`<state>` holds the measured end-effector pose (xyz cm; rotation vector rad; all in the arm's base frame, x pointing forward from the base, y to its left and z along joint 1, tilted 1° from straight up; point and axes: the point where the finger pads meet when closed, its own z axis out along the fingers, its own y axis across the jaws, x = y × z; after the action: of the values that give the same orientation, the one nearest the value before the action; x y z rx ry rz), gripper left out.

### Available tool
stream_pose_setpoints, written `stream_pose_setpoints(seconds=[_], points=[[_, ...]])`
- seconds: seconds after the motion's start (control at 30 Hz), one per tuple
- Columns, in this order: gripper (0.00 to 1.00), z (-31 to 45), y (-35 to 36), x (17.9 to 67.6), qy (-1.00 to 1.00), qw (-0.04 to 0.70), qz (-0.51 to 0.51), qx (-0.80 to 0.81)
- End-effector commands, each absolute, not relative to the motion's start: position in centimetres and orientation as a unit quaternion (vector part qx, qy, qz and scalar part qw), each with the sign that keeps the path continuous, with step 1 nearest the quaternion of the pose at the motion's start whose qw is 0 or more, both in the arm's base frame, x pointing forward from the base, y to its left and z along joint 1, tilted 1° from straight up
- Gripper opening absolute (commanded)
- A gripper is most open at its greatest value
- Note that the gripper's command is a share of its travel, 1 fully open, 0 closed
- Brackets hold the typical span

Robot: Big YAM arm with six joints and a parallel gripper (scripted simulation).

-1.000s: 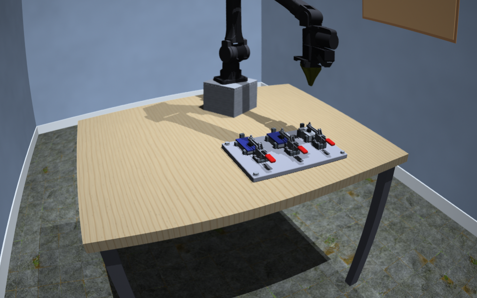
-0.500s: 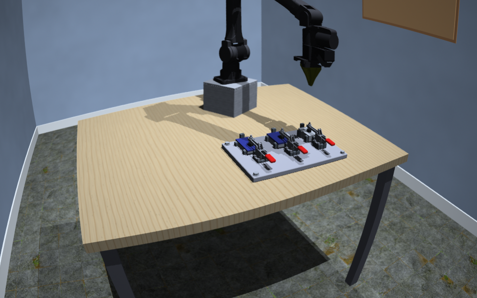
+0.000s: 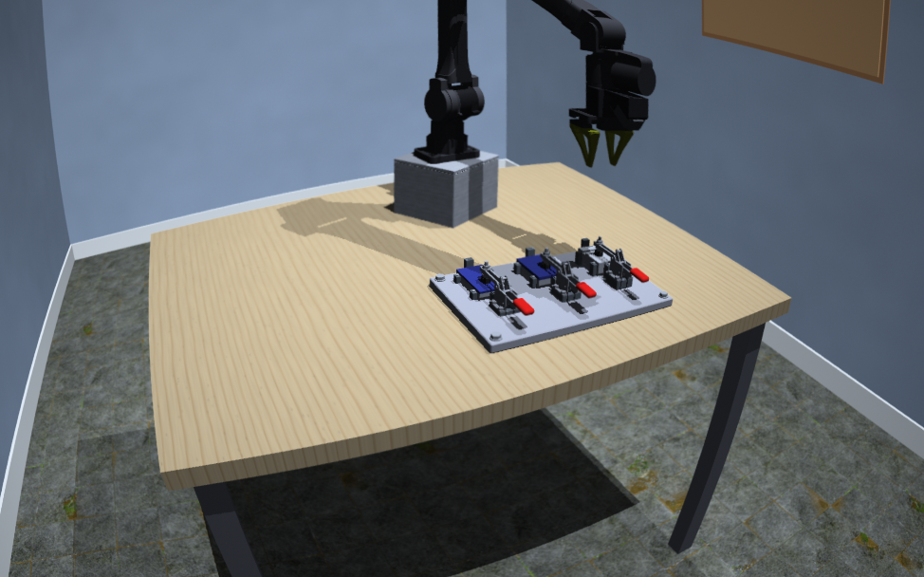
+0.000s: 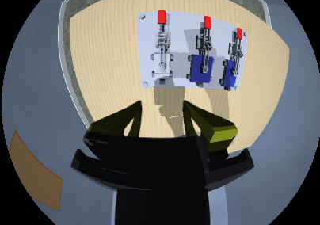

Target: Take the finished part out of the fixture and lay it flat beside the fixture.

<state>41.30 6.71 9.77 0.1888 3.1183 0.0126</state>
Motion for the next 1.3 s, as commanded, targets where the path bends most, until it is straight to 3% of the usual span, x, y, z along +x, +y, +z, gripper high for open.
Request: stream_pose_setpoints(seconds=[0.0, 1.27], points=[[0.92, 10.2, 6.0, 41.2, 0.997, 0.017, 0.004, 0.073], [0.92, 11.7, 6.2, 43.0, 0.997, 0.039, 0.009, 0.071]])
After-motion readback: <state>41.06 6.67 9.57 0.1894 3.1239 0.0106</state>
